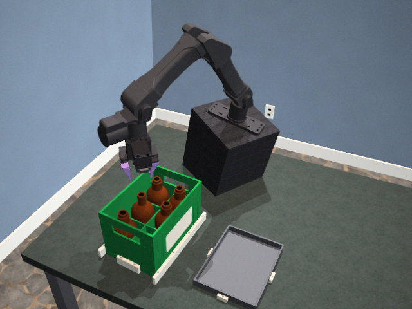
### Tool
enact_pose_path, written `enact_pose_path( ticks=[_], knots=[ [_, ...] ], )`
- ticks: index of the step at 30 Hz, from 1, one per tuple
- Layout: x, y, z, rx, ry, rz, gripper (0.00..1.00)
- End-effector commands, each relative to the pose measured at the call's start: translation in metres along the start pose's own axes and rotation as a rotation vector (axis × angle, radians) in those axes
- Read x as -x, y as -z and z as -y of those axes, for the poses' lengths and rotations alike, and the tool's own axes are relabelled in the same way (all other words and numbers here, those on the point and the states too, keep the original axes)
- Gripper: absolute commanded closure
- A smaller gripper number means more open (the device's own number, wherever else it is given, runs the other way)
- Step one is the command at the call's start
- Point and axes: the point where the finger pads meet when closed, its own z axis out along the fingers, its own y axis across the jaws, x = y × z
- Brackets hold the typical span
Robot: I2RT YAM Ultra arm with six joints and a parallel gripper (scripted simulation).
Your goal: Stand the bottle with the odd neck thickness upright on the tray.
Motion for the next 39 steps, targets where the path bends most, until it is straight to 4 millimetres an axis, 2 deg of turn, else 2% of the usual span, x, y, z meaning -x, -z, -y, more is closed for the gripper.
enact_pose_path(
  ticks=[1, 9, 14, 19, 24, 26, 27, 31, 36, 39],
  knots=[
    [0.005, 0.017, 0.01, -0.027, 0.001, 0.029, 0.39],
    [0.005, 0.014, 0.009, -0.022, 0.001, 0.027, 0.39],
    [0.005, 0.005, 0.007, -0.007, -0.001, 0.021, 0.39],
    [0.012, 0.007, 0.013, -0.041, 0.01, 0.036, 0.39],
    [0.006, -0.009, 0.006, -0.011, -0.002, 0.022, 0.39],
    [0.006, -0.009, 0.006, -0.011, -0.002, 0.022, 0.39],
    [0.007, 0.002, 0.007, -0.034, -0.002, 0.032, 0.39],
    [0.004, -0.021, -0.002, 0.011, -0.003, 0.013, 0.39],
    [0.004, -0.022, 0.0, -0.002, -0.005, 0.018, 0.39],
    [0.004, -0.031, -0.003, 0.012, -0.004, 0.012, 0.39]
  ],
)
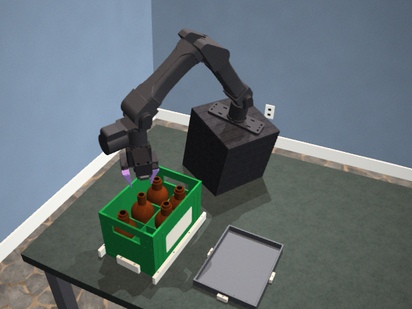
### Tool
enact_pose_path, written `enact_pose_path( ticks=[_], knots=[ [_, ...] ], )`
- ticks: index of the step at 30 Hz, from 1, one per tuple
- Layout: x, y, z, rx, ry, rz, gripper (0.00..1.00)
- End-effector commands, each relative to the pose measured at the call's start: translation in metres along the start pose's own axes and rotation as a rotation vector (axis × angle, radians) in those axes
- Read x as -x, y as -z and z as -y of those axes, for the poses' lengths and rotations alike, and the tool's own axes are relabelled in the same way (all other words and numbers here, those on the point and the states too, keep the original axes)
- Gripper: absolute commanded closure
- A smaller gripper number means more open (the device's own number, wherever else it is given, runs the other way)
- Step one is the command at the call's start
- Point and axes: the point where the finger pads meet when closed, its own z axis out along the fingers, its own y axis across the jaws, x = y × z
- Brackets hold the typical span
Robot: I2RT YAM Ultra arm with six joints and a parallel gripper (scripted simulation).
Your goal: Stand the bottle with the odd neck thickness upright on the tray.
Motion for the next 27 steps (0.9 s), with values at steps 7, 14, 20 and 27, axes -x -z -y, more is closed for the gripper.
enact_pose_path(
  ticks=[7, 14, 20, 27],
  knots=[
    [0.002, -0.008, 0.001, -0.013, -0.009, 0.022, 0.39],
    [0.005, -0.012, 0.001, -0.017, -0.002, 0.024, 0.39],
    [0.003, -0.021, -0.001, -0.004, -0.007, 0.017, 0.39],
    [0.007, -0.014, 0.002, -0.021, 0.0, 0.025, 0.39]
  ],
)
